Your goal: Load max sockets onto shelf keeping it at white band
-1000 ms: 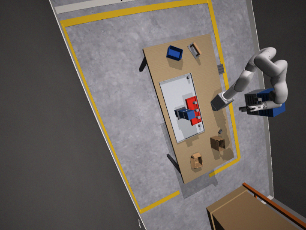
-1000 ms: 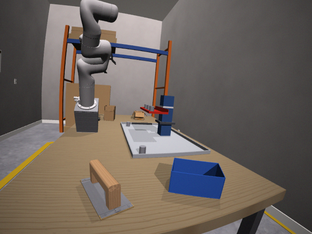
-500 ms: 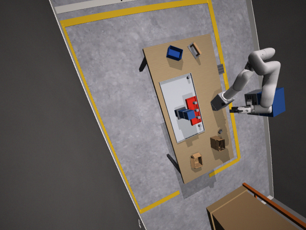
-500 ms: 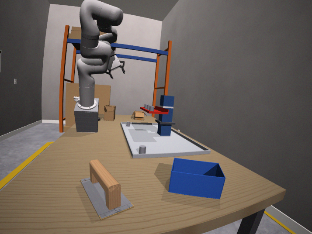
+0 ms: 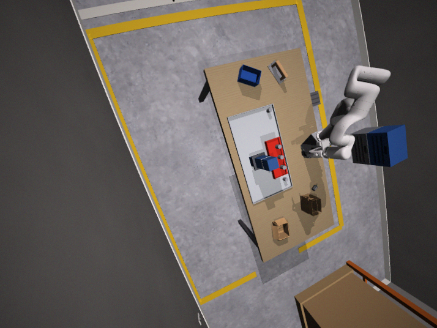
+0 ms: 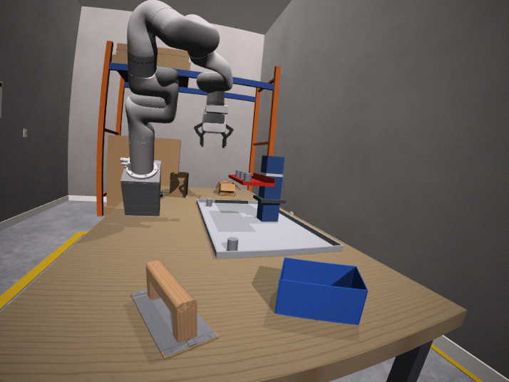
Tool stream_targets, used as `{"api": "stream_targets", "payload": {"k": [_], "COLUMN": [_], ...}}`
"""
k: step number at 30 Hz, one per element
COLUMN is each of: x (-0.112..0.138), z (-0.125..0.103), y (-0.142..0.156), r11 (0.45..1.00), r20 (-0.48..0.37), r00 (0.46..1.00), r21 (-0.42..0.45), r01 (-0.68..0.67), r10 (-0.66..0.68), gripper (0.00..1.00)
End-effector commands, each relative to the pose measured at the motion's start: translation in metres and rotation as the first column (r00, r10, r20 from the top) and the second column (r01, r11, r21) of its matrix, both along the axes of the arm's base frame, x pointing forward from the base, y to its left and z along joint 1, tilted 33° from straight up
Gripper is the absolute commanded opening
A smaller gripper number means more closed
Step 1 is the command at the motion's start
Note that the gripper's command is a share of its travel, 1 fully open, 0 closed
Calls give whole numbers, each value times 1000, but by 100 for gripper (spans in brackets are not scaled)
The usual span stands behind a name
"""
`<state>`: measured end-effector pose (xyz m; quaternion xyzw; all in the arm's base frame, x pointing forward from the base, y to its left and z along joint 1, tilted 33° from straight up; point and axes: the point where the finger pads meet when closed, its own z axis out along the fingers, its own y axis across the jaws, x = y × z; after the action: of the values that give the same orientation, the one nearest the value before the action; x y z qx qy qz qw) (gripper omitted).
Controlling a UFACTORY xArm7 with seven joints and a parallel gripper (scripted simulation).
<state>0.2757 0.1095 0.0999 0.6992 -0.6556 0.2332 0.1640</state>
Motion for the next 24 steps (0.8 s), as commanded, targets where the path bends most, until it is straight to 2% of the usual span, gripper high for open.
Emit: {"api": "stream_targets", "payload": {"k": [1, 9, 10, 15, 19, 22, 24], "x": [8, 8, 8, 14, 18, 18, 13], "z": [-7, -7, -7, -3, -15, -15, -39], "y": [-1, -1, 0, 21, 80, 80, 117], "r11": [1000, 1000, 1000, 1000, 1000, 1000, 1000], "r20": [-35, -35, -34, -9, 34, 34, 42], "r00": [999, 999, 999, 1000, 999, 999, 999], "r21": [-1, -1, -1, -5, -8, -8, -7], "r01": [3, 3, 3, 14, 18, 18, 10], "r10": [-3, -3, -3, -14, -18, -18, -10], "gripper": [100, 100, 61, 61, 61, 61, 61]}}
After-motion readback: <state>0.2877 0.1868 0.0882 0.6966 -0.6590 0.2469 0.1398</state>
